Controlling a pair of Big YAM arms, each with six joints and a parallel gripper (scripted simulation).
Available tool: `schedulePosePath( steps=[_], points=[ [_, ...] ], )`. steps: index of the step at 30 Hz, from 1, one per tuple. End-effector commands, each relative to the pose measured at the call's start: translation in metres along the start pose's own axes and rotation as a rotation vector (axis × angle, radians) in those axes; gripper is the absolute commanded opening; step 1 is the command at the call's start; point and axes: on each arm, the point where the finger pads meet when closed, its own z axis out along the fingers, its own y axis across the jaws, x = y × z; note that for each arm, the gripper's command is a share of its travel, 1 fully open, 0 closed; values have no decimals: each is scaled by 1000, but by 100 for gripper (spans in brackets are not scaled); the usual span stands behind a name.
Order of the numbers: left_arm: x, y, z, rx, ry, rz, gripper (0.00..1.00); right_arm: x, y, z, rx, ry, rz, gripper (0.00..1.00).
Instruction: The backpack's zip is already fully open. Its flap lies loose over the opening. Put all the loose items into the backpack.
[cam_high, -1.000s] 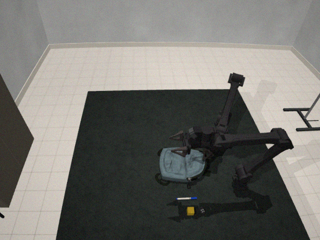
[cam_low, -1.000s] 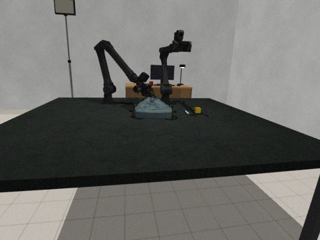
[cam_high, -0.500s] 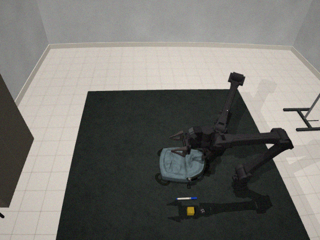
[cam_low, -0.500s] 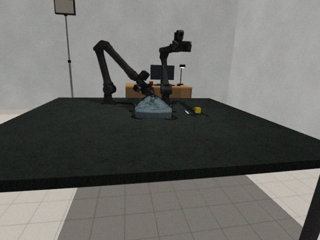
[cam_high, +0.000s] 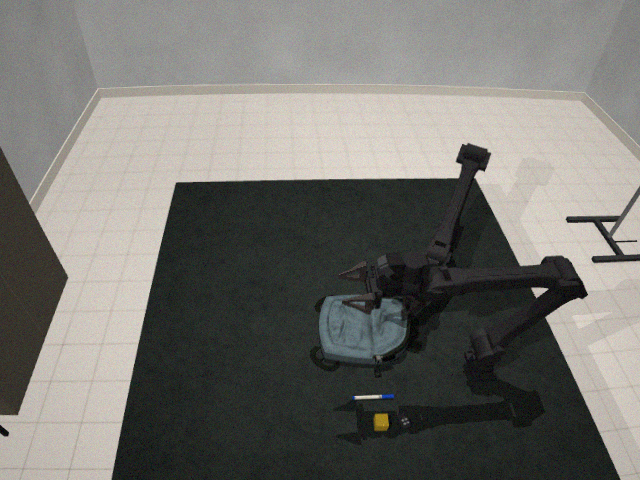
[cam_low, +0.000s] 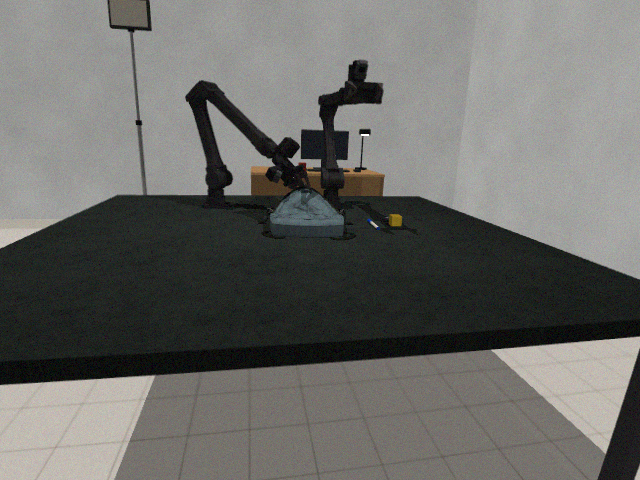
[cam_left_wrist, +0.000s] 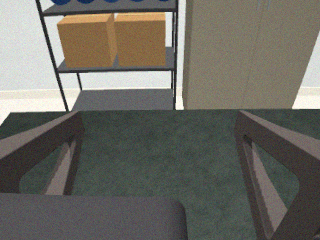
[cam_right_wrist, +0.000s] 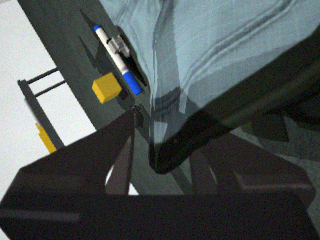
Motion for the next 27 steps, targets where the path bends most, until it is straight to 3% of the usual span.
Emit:
schedulePosePath(
  steps=[1, 27],
  points=[
    [-35, 0, -4, 0, -65, -6, 90, 4, 60, -7, -82, 10, 50, 32],
    [-35, 0, -4, 0, -65, -6, 90, -1, 70, -7, -39, 28, 80, 32]
  ],
)
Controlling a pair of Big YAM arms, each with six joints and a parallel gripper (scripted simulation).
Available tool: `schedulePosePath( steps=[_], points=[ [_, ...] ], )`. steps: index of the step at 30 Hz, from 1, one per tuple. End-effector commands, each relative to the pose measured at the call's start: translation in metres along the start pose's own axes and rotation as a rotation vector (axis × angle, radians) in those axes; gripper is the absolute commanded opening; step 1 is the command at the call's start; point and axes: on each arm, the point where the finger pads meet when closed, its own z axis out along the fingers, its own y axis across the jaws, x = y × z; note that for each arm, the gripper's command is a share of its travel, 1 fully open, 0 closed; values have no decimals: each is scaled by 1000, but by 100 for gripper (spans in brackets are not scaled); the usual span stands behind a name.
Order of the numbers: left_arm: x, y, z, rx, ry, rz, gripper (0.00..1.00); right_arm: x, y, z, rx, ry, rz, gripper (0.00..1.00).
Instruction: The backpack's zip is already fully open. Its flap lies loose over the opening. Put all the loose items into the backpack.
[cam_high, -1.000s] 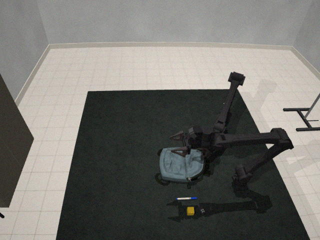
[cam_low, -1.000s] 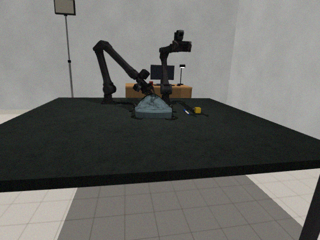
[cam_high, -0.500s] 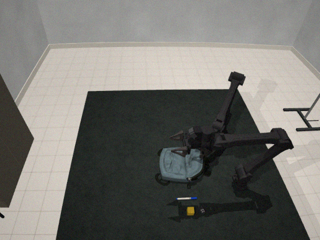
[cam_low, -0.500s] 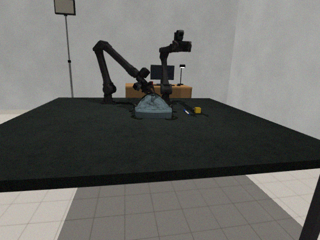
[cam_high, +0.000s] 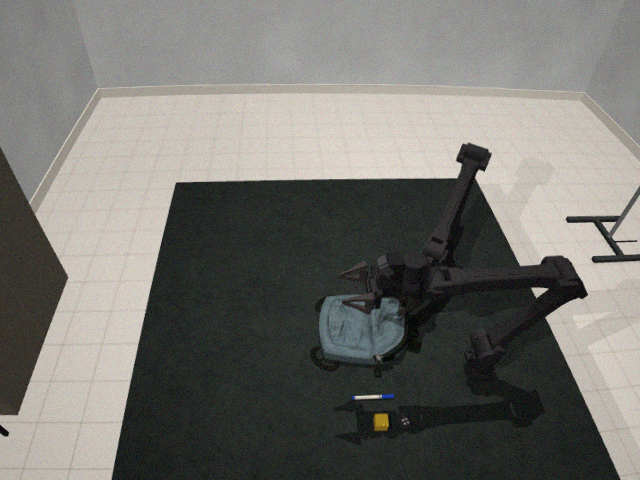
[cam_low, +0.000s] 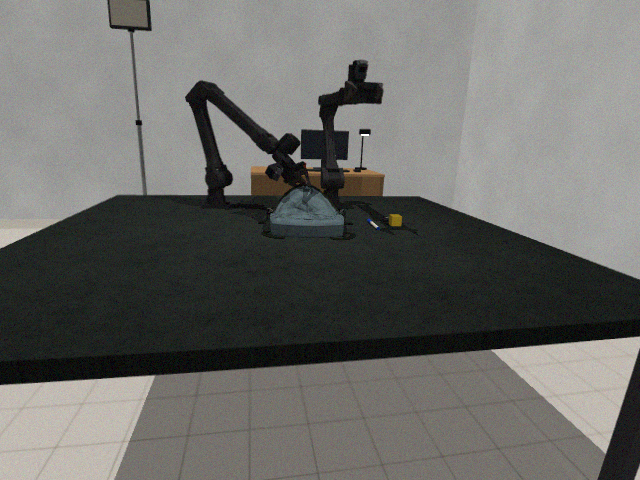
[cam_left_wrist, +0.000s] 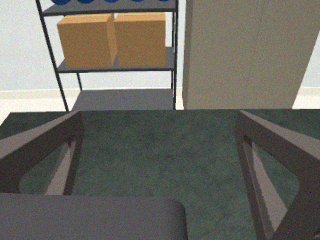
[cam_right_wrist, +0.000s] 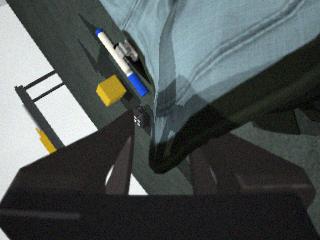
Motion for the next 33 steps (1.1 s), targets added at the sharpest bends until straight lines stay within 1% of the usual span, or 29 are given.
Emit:
schedulePosePath(
  steps=[1, 2, 3, 4, 5, 33],
  points=[
    [-35, 0, -4, 0, -65, -6, 90, 9, 54, -7, -84, 13, 29, 32],
    [-35, 0, -4, 0, -65, -6, 90, 9, 53, -7, -84, 13, 28, 32],
    [-35, 0, -4, 0, -65, -6, 90, 9, 39, -6, -71, 14, 11, 32],
    [-35, 0, -4, 0, -65, -6, 90, 9, 39, -6, -71, 14, 11, 32],
    [-35, 0, -4, 0, -65, -6, 90, 8, 54, -7, -79, 14, 33, 32],
    [-35, 0, -4, 0, -65, -6, 90, -6, 73, -6, 6, 54, 99, 32]
  ],
)
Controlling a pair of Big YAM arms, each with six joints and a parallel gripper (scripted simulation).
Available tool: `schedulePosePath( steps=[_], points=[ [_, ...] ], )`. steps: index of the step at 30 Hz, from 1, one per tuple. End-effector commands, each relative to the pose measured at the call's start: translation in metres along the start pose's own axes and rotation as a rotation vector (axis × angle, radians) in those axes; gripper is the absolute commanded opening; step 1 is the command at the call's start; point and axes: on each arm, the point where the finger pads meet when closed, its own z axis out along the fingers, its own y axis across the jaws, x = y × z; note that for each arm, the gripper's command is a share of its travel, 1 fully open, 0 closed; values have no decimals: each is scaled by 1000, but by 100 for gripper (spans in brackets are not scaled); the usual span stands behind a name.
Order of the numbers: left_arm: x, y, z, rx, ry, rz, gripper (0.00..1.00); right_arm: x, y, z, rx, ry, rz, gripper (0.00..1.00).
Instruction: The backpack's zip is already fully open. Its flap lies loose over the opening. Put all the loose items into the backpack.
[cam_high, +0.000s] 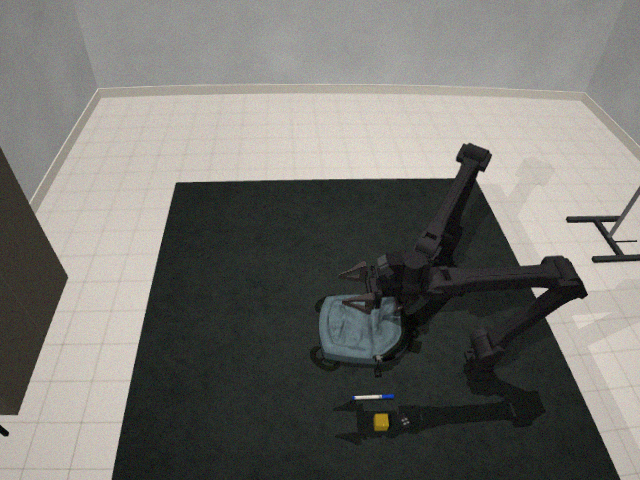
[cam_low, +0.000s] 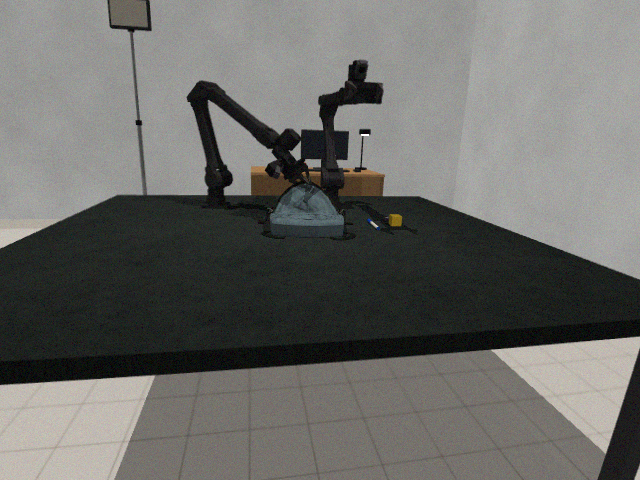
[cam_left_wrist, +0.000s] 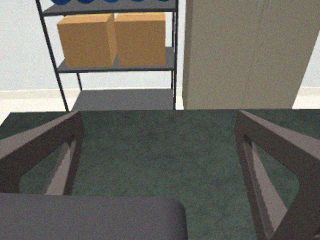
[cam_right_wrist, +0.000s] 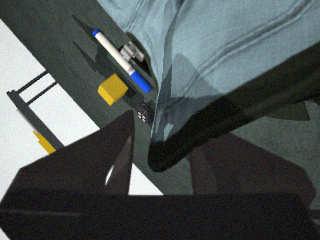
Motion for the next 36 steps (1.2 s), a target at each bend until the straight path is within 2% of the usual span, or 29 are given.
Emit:
schedulePosePath(
  steps=[1, 20, 21, 24, 25, 28, 30, 36],
  points=[
    [-35, 0, -4, 0, -65, -6, 90, 6, 56, -9, -70, 12, 32, 32],
    [-35, 0, -4, 0, -65, -6, 90, 6, 61, -11, -61, 21, 41, 32],
    [-35, 0, -4, 0, -65, -6, 90, 6, 48, -11, -54, 23, 25, 32],
    [-35, 0, -4, 0, -65, -6, 90, 6, 48, -11, -54, 23, 25, 32],
    [-6, 7, -13, -3, -14, -5, 40, 7, 71, -18, -103, 41, 38, 32],
    [5, 9, -16, -2, 2, -3, 40, 8, 74, -23, -119, 51, 23, 32],
    [27, 13, -24, 0, 35, 4, 40, -4, 38, -15, -66, 54, 16, 32],
    [92, 26, -46, 5, 134, 5, 40, -9, 35, -18, -85, 95, 9, 32]
  ],
)
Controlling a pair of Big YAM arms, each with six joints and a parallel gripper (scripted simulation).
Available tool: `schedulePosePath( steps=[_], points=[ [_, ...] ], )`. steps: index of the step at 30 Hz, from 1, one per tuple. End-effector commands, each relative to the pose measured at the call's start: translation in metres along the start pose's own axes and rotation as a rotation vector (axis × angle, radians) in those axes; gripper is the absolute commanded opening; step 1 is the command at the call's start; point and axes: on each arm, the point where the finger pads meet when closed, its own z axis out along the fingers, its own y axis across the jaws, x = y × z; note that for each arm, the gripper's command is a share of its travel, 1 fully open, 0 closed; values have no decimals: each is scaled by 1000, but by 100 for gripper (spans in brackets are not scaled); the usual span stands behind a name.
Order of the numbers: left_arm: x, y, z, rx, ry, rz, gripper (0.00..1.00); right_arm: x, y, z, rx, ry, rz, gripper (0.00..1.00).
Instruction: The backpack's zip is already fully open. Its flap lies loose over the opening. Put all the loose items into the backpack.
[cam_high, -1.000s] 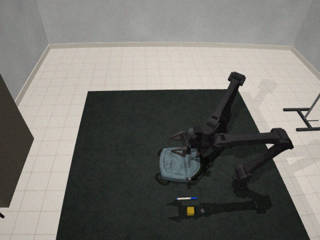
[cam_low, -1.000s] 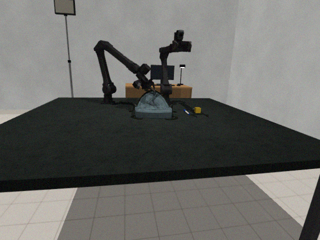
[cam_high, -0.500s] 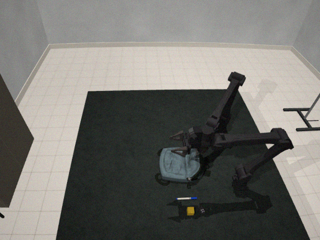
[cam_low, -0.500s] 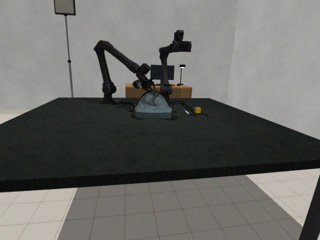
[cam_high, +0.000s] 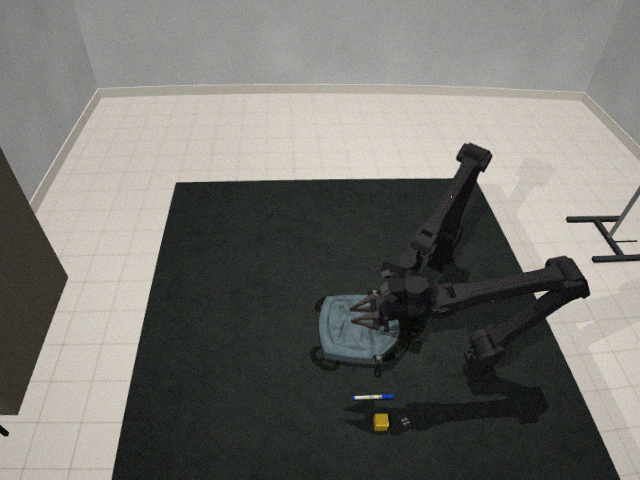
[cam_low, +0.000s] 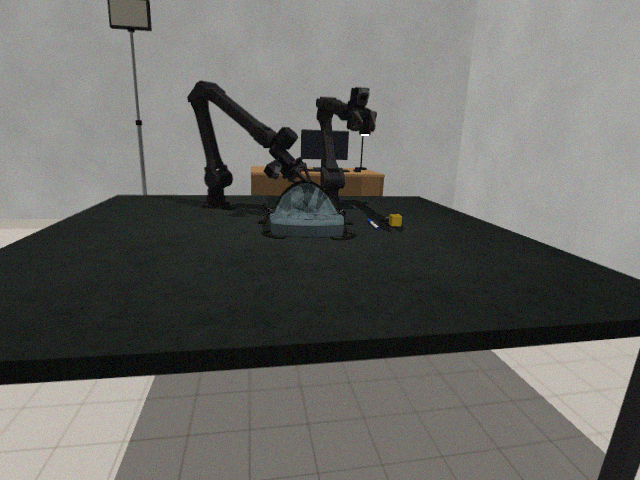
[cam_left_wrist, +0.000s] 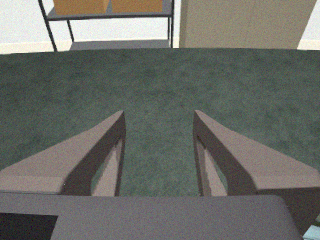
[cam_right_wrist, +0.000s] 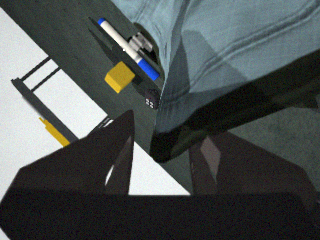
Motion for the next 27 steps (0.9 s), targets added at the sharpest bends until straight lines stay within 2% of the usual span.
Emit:
schedulePosePath(
  steps=[1, 7, 9, 11, 24, 27],
  points=[
    [4, 16, -20, -16, -10, 13, 40, -4, 25, -14, -90, 23, -31, 32],
    [71, 29, -33, -11, 85, 13, 40, -9, 22, -17, -109, 65, -40, 32],
    [71, 29, -33, -11, 85, 13, 40, -9, 22, -17, -109, 65, -40, 32],
    [89, 34, -36, -11, 98, 16, 40, -10, 21, -18, -115, 79, -43, 32],
    [244, 65, -60, 0, 330, 13, 40, -21, 15, -23, -152, 168, -61, 32],
    [252, 68, -61, 0, 341, 15, 40, -22, 14, -23, -154, 175, -62, 32]
  ],
)
